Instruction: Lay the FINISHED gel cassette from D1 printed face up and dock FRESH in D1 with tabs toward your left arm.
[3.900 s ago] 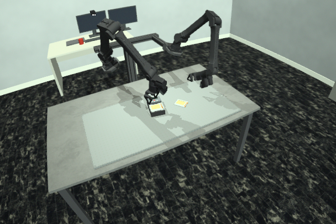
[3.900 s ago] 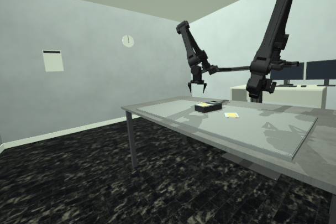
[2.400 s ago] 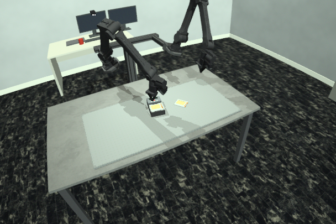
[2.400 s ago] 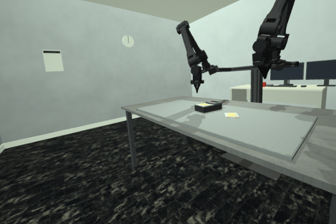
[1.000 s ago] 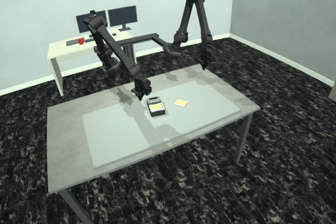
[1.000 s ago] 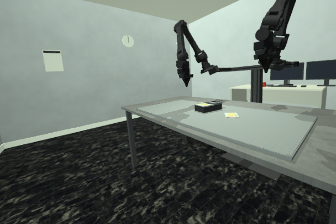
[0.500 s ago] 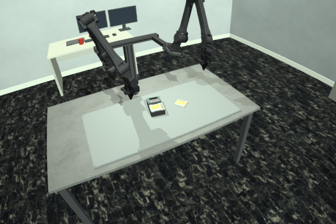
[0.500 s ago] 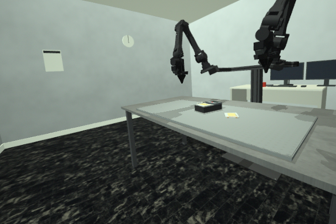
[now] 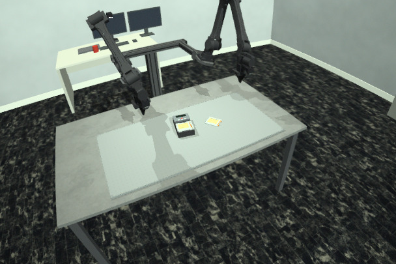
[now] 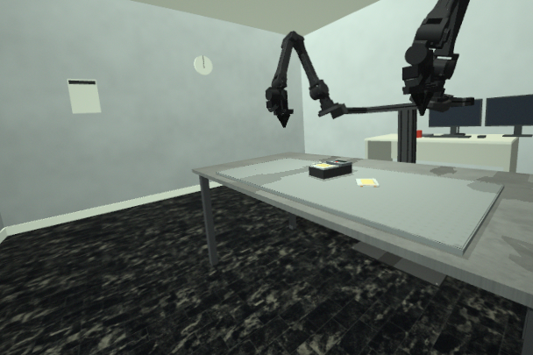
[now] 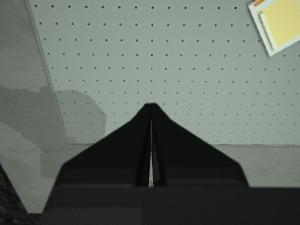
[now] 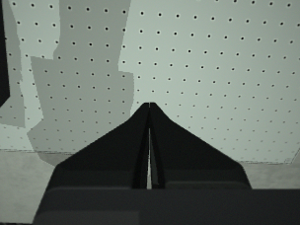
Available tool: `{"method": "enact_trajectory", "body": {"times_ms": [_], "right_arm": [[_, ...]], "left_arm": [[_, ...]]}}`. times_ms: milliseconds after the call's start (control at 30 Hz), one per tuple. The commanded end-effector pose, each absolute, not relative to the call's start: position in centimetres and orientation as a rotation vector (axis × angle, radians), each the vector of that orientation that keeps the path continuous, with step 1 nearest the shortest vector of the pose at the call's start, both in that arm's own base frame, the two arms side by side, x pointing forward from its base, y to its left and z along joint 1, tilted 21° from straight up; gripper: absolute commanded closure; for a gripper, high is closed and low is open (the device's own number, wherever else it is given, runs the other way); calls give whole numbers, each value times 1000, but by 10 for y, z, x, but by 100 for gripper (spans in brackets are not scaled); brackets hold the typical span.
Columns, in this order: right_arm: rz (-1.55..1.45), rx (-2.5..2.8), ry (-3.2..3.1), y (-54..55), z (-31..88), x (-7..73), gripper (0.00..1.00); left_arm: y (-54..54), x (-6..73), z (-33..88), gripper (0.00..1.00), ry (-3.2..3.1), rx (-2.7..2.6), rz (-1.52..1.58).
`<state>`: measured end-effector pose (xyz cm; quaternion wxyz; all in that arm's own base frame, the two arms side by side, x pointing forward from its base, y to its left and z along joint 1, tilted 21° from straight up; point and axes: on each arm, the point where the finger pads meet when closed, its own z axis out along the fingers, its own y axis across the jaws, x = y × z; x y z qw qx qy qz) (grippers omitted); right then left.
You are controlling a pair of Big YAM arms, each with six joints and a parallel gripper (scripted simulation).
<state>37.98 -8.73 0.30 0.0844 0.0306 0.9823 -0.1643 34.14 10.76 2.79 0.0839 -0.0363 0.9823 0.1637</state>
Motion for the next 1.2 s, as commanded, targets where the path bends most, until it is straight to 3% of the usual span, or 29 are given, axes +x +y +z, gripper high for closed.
{"method": "enact_trajectory", "body": {"times_ms": [0,633,1167], "right_arm": [[-481,181,2913,-100,13,370,100],[-479,190,2910,-129,37,339,100],[-407,-417,2884,-88,-3,379,100]], "left_arm": [[107,347,31,100,2925,-89,490],[107,347,31,100,2925,-89,490],[107,347,31,100,2925,-89,490]]}}
